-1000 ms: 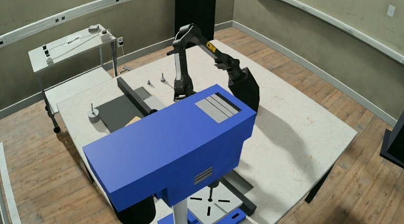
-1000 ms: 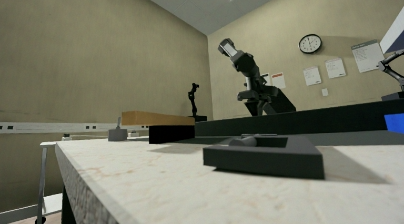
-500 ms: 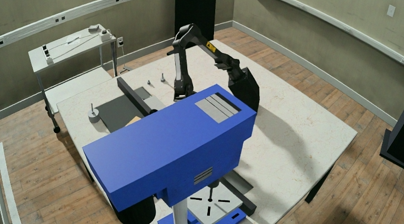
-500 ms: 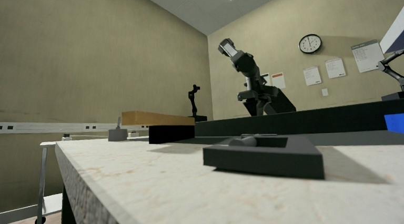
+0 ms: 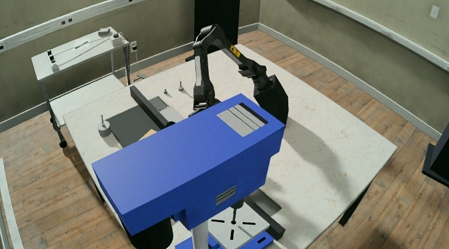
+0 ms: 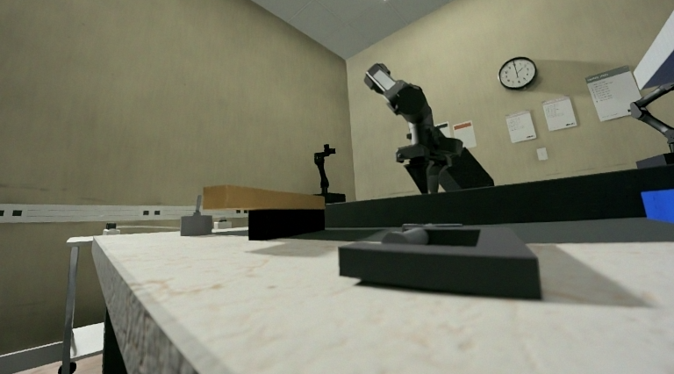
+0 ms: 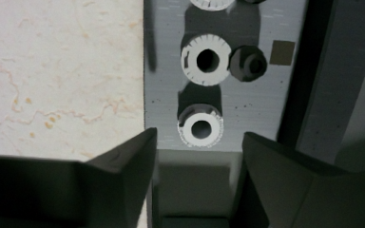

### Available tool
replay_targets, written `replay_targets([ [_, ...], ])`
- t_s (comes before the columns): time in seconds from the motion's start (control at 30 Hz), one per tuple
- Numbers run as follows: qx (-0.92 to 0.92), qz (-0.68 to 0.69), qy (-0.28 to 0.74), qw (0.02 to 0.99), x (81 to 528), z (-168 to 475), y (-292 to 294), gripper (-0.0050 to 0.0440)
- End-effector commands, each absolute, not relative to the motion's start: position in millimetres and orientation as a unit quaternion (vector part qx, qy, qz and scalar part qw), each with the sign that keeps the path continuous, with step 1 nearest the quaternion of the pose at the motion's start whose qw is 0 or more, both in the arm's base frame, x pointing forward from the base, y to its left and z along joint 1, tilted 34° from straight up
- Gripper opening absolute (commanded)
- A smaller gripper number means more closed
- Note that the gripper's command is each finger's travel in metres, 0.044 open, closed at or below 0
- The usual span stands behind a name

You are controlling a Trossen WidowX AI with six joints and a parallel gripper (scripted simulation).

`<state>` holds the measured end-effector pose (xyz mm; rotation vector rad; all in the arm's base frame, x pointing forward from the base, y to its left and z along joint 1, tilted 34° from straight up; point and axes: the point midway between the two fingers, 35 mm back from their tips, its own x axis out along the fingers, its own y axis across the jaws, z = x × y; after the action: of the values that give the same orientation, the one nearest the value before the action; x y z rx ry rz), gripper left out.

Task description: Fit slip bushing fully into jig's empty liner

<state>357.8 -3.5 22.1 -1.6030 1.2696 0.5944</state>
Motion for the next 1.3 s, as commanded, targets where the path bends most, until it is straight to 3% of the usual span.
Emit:
replay_targets([
  [0.0, -0.66, 0.238, 0.515, 0.492, 361, 29, -3, 0.0316],
  [0.17, -0.66, 0.238, 0.515, 0.492, 361, 29, -3, 0.0436],
  [0.2, -0.66, 0.238, 0.515, 0.492, 361, 29, -3, 0.044],
  [0.37, -0.66, 0.238, 0.516, 0.492, 348, 37, 5, 0.044],
  [0.63, -0.66, 0.237, 0.514, 0.495, 276, 76, 38, 0.044],
  [1.27, -0.659, 0.24, 0.516, 0.492, 275, 76, 38, 0.044],
])
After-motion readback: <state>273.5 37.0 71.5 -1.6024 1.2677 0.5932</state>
